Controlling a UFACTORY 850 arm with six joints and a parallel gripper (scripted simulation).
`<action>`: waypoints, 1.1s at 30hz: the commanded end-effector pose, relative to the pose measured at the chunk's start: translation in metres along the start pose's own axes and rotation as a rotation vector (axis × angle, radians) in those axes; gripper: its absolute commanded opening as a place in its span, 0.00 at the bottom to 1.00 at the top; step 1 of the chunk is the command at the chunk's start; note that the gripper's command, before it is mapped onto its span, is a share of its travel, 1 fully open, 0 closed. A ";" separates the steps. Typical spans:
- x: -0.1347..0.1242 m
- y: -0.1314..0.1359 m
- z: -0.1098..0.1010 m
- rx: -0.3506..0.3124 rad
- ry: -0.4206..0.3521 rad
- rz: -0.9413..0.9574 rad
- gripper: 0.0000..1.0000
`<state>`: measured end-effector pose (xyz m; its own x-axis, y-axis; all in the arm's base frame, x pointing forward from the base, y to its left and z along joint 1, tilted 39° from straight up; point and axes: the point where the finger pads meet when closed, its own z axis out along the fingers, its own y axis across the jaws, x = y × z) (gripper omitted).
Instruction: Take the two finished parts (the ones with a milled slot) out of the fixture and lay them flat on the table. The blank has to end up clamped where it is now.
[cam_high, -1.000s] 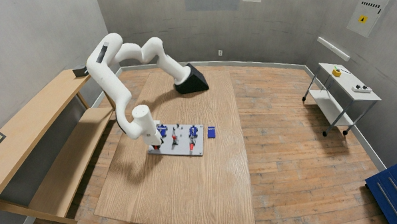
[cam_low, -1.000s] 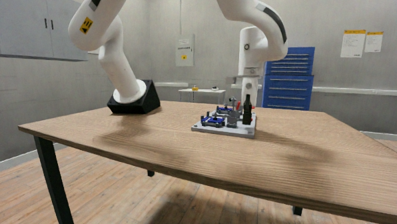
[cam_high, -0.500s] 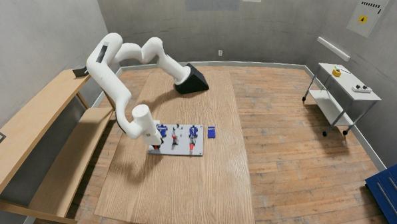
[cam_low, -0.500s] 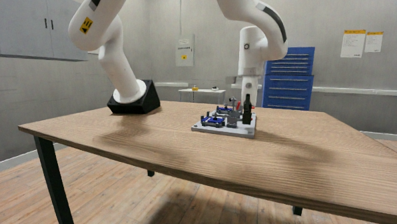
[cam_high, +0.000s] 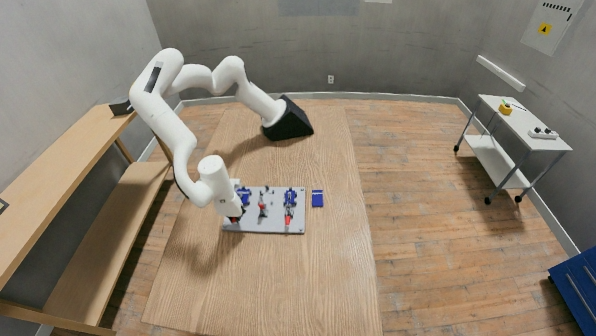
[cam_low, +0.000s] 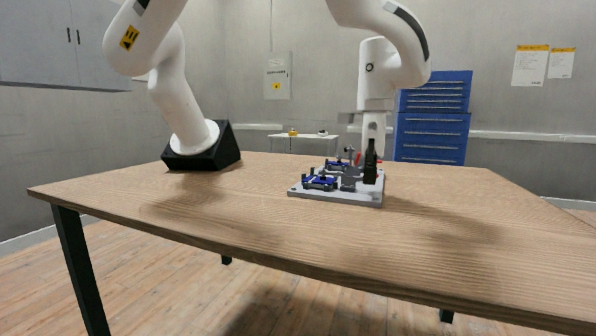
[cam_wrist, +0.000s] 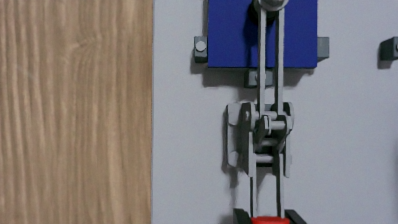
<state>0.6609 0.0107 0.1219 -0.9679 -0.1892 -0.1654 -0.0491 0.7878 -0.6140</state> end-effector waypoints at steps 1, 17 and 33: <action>0.000 0.000 -0.003 -0.001 -0.002 0.000 0.00; 0.007 0.000 -0.013 -0.001 -0.002 0.000 0.00; 0.016 0.000 -0.020 -0.001 -0.002 0.000 0.00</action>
<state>0.6430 0.0185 0.1333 -0.9677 -0.1896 -0.1663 -0.0490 0.7881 -0.6136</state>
